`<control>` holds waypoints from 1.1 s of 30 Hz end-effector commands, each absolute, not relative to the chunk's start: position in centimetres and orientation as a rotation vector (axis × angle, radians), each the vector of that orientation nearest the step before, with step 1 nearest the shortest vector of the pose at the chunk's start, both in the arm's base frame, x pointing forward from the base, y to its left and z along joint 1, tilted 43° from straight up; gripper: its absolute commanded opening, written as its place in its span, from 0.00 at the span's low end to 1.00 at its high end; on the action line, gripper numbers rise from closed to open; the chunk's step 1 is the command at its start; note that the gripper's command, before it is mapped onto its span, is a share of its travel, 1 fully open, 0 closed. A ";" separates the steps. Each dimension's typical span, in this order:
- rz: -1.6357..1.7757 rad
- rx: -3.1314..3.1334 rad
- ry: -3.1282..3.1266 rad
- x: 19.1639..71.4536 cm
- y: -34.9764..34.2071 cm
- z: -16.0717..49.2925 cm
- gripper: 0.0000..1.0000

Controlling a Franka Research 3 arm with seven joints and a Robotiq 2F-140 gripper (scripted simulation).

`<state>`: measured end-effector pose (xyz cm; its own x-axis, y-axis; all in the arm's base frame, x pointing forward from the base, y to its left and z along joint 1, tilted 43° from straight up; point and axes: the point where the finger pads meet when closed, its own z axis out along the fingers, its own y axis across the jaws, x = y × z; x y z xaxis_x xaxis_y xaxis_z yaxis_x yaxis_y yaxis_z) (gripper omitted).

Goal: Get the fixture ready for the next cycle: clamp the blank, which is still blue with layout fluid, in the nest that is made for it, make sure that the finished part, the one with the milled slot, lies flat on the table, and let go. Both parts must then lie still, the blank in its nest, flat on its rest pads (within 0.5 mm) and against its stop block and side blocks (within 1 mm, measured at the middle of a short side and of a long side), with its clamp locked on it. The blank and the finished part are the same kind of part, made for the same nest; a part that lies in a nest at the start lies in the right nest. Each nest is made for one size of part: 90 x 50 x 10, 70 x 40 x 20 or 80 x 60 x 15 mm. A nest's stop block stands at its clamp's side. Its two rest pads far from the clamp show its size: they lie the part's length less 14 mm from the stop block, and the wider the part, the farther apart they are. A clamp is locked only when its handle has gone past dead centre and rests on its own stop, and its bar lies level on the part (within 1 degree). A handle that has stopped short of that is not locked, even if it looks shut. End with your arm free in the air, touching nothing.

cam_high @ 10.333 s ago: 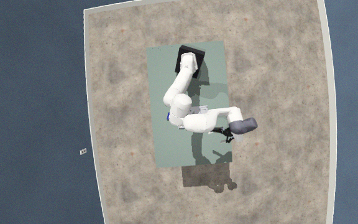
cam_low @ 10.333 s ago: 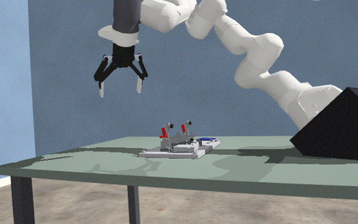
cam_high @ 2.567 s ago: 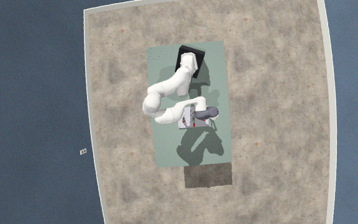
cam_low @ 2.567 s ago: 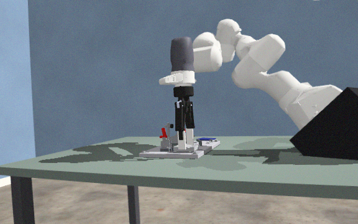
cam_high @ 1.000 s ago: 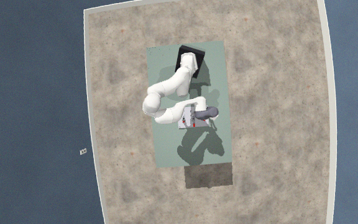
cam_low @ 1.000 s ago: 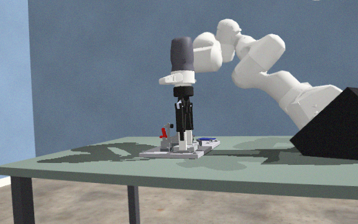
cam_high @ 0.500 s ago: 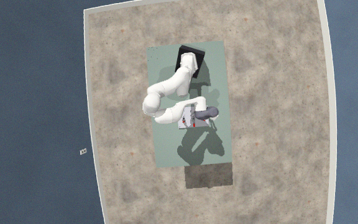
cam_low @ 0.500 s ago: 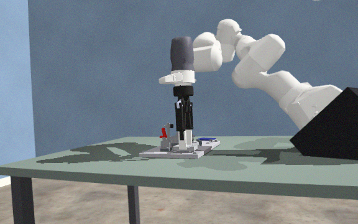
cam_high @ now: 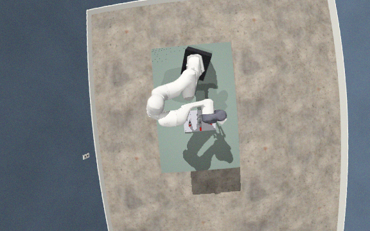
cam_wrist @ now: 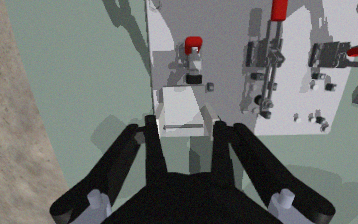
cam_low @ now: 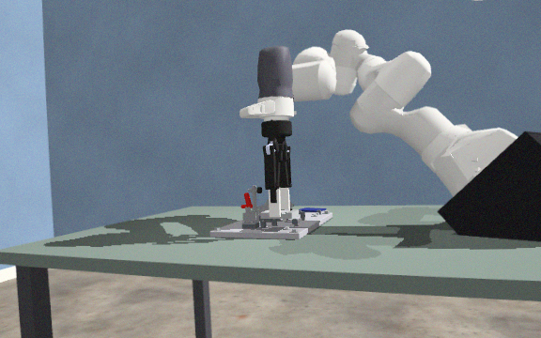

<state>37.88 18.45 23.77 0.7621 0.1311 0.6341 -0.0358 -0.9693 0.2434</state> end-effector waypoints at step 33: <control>0.993 2.710 0.082 34.2 19.1 26.6 0.00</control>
<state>34.61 19.40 26.58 0.7594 0.1340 0.6366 -0.0326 -0.9695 0.2429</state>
